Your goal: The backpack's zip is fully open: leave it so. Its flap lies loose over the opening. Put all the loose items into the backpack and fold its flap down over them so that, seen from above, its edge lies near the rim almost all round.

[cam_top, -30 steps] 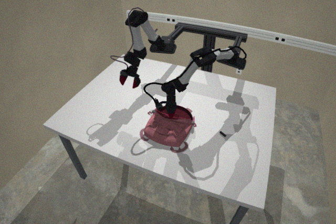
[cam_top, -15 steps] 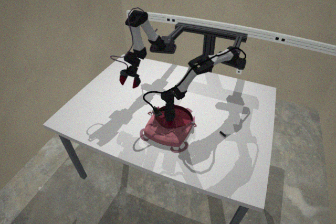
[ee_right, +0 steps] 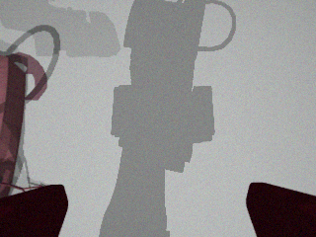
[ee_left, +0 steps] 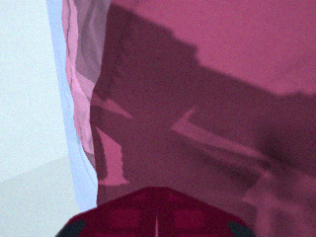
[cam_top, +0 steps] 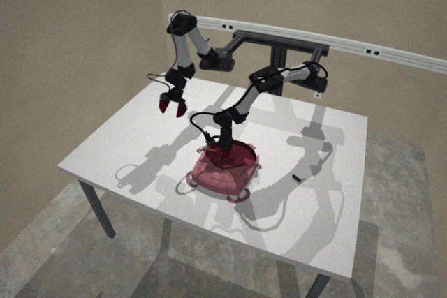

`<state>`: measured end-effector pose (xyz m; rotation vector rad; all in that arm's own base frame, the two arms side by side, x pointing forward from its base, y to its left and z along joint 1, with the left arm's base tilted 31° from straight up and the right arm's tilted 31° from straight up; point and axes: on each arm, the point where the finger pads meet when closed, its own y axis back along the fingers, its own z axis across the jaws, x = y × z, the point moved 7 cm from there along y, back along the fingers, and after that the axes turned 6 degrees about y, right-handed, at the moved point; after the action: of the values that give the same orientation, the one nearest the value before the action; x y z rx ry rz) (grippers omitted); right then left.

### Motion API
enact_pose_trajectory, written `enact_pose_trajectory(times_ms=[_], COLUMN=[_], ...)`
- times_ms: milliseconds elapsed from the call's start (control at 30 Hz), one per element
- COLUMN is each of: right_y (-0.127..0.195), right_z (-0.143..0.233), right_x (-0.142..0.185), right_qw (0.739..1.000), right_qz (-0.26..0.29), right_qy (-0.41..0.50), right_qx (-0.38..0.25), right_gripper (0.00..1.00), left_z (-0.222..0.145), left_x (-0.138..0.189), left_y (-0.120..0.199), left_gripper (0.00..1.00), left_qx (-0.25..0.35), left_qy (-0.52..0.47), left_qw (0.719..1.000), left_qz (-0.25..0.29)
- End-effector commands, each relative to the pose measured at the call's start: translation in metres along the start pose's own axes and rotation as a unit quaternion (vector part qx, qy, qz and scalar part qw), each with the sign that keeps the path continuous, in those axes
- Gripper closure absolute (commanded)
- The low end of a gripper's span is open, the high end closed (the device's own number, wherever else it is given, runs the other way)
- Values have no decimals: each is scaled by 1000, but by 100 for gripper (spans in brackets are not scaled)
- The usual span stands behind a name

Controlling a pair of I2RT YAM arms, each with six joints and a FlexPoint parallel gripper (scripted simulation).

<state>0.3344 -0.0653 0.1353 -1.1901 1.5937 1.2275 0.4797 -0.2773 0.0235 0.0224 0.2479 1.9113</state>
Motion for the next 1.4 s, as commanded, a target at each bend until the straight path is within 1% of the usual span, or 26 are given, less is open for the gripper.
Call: enact_pose_trajectory(times_ms=[0,67,267,367,467,533,567,633,867,1133,1200,1367], right_y=[0,0,0,0,0,0,0,0,0,0,0,0], right_z=[-1,-1,-1,-1,-1,-1,-1,-1,-1,-1,-1,-1], right_x=[-3,-3,-3,-3,-3,-3,-3,-3,-3,-3,-3,-3], right_qw=[1000,1000,1000,1000,1000,1000,1000,1000,1000,1000,1000,1000], right_qz=[-4,-4,-4,-4,-4,-4,-4,-4,-4,-4,-4,-4], right_qy=[3,3,3,3,3,3,3,3,3,3,3,3], right_qx=[-1,-1,-1,-1,-1,-1,-1,-1,-1,-1,-1,-1], right_gripper=[10,10,10,10,10,10,10,10,10,10,10,10], left_z=[39,39,36,36,41,39,41,41,60,81,81,94], left_x=[-14,-14,-13,-12,-5,-6,4,4,62,128,128,170], left_y=[26,26,48,48,37,40,36,36,38,40,40,41], left_gripper=[100,100,100,100,100,100,10,10,10,10,10,10], left_qx=[-30,-30,-29,-29,-33,-31,-25,-25,-2,23,23,39], left_qy=[50,50,50,50,53,50,66,66,169,283,283,352], left_qw=[998,998,998,998,998,998,997,997,986,958,958,934], left_qz=[-10,-10,-10,-10,2,-2,-5,-5,-16,-28,-28,-36])
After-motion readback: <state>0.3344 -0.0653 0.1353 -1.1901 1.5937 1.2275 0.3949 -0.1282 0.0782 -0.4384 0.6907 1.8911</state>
